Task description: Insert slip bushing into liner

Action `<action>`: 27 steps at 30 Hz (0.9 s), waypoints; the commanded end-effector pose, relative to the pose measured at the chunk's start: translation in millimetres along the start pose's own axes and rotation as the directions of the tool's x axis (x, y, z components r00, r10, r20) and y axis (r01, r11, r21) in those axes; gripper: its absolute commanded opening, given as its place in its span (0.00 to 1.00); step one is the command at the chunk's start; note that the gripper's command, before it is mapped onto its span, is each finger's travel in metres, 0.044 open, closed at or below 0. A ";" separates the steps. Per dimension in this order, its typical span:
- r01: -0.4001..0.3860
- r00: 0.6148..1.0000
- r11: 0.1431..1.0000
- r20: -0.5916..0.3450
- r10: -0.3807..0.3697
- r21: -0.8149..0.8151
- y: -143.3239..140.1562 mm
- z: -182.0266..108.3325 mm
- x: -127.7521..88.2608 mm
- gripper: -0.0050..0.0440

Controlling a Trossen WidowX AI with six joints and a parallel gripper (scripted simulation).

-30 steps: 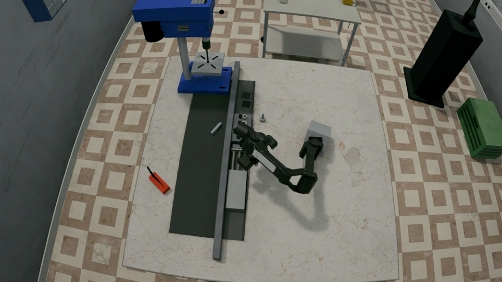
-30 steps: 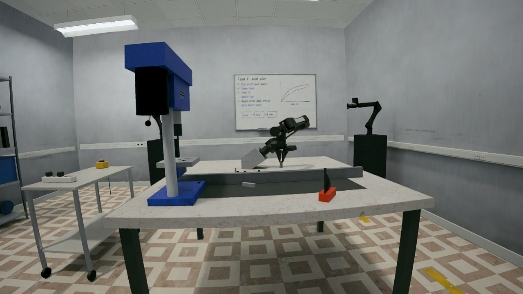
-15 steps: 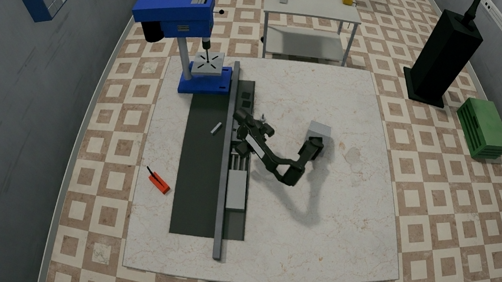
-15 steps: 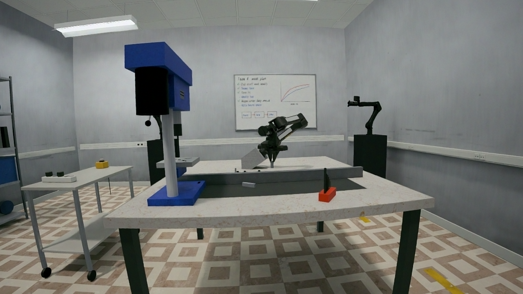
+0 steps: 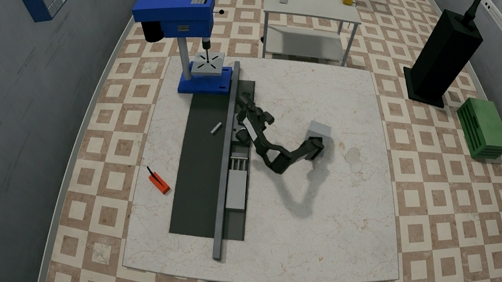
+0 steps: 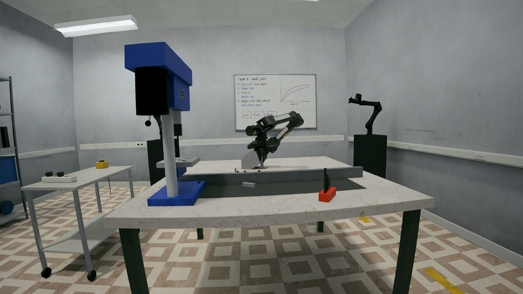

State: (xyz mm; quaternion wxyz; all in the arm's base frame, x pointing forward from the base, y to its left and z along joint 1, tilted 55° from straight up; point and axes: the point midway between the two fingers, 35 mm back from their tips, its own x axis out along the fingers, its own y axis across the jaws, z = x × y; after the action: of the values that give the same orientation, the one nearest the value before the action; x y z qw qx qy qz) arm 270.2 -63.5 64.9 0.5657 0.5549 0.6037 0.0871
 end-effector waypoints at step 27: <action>-0.015 1.000 0.942 0.006 0.014 0.334 -52.9 36.6 -3.0 0.00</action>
State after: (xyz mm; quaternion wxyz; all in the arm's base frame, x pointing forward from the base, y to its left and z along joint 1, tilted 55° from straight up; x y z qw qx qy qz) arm 265.3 -99.0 12.7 0.4769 0.6319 0.6108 0.0124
